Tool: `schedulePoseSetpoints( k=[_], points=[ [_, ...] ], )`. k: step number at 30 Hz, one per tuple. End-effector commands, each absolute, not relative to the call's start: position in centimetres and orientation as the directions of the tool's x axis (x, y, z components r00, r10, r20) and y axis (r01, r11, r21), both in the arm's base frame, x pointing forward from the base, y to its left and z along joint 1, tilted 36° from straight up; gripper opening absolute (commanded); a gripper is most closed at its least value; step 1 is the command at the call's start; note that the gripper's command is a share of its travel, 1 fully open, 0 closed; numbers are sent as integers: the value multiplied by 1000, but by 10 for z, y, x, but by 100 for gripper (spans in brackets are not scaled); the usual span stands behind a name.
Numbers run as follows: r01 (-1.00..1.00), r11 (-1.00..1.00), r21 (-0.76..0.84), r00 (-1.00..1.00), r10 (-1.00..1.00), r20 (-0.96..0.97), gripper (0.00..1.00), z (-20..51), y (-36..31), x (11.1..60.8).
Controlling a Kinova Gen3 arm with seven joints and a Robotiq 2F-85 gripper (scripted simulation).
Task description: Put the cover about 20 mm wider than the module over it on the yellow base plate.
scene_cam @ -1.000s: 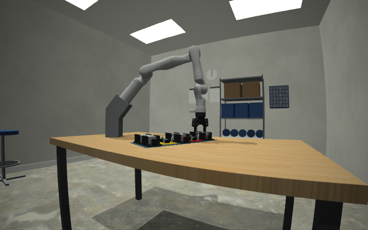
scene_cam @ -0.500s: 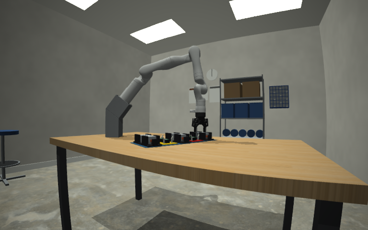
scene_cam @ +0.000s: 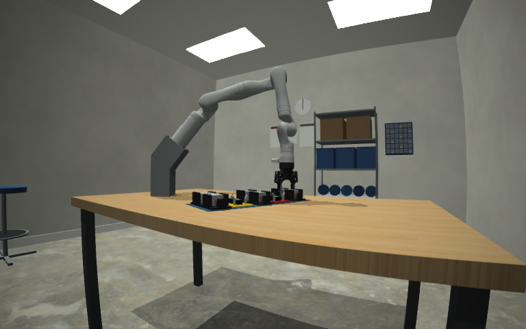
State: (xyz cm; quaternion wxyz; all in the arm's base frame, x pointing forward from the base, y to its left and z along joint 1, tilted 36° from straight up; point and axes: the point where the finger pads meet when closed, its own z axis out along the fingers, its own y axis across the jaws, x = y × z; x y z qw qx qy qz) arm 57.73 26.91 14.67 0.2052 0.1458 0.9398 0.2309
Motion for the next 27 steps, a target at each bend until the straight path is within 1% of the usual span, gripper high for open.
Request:
schedulePoseSetpoints(
  k=[1, 27],
  points=[
    [174, 852, 494, -871, 367, -327, 100, 147, 268, 581],
    [177, 851, 494, -871, 369, -323, 100, 139, 272, 585]
  ],
)
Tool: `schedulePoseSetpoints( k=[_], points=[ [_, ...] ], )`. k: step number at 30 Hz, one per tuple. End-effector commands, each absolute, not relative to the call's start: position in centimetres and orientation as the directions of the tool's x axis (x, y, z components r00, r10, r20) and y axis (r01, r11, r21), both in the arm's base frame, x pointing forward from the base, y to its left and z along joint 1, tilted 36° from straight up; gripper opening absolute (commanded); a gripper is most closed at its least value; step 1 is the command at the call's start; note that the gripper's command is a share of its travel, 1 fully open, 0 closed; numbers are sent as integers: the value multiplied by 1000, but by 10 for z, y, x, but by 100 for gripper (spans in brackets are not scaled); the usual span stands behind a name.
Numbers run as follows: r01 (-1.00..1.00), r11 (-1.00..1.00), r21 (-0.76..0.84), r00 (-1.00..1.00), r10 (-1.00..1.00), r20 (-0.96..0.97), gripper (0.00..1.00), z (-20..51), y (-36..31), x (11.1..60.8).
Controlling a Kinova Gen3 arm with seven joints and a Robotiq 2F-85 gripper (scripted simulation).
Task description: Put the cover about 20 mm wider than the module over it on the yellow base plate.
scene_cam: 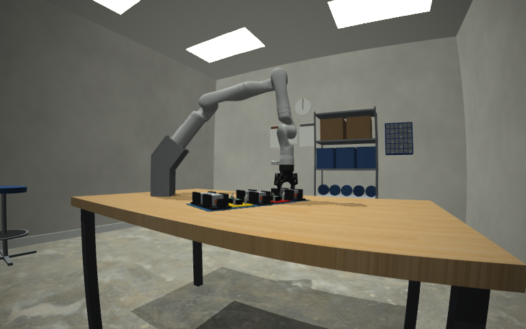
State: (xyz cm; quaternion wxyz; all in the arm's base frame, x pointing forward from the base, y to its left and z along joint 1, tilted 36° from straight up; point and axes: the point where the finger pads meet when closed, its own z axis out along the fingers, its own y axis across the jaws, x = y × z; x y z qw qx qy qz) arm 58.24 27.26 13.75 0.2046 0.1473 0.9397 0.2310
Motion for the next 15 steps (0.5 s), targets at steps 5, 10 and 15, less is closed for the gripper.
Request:
schedulePoseSetpoints(
  k=[5, 10, 15],
  points=[
    [174, 852, 494, -871, 367, -327, 100, 139, 272, 587],
    [174, 852, 494, -871, 367, -327, 100, 139, 272, 587],
    [182, 849, 496, -871, 373, -319, 70, 139, 273, 585]
  ],
)
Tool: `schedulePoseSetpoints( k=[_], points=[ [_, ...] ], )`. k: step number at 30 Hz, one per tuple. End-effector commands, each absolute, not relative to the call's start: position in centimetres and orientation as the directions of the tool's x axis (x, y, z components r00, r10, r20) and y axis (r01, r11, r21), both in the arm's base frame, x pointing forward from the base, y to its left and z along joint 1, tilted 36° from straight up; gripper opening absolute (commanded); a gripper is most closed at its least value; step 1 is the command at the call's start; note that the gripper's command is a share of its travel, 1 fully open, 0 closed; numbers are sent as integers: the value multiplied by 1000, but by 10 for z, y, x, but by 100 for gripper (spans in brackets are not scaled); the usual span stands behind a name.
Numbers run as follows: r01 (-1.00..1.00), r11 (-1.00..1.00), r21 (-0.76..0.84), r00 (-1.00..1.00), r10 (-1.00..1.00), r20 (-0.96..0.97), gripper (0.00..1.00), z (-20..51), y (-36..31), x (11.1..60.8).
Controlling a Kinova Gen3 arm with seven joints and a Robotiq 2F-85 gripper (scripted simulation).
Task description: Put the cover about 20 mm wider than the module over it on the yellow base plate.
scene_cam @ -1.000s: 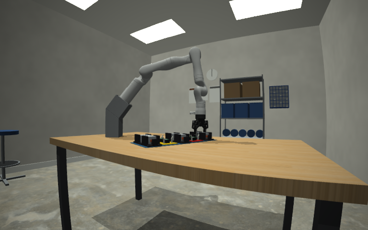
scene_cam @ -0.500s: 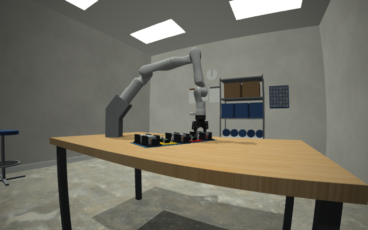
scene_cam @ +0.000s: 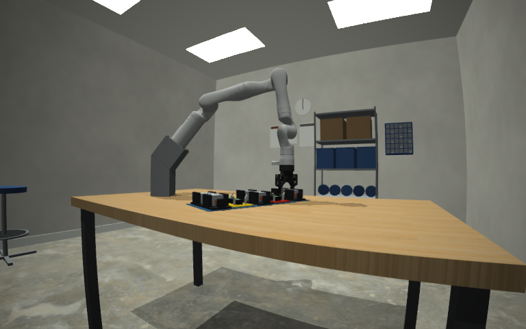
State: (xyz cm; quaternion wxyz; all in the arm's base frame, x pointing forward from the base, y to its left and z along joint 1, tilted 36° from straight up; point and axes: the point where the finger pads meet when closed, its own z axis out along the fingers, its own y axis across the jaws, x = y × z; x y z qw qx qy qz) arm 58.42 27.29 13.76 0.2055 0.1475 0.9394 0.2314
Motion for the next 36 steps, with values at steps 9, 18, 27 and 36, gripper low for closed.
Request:
schedulePoseSetpoints(
  k=[9, 18, 27, 36],
  points=[
    [182, 849, 496, -871, 373, -319, 70, 139, 273, 585],
    [182, 849, 496, -871, 373, -319, 70, 139, 273, 585],
    [182, 849, 496, -871, 373, -319, 70, 139, 273, 585],
    [182, 849, 496, -871, 373, -319, 0, 139, 273, 585]
  ],
)
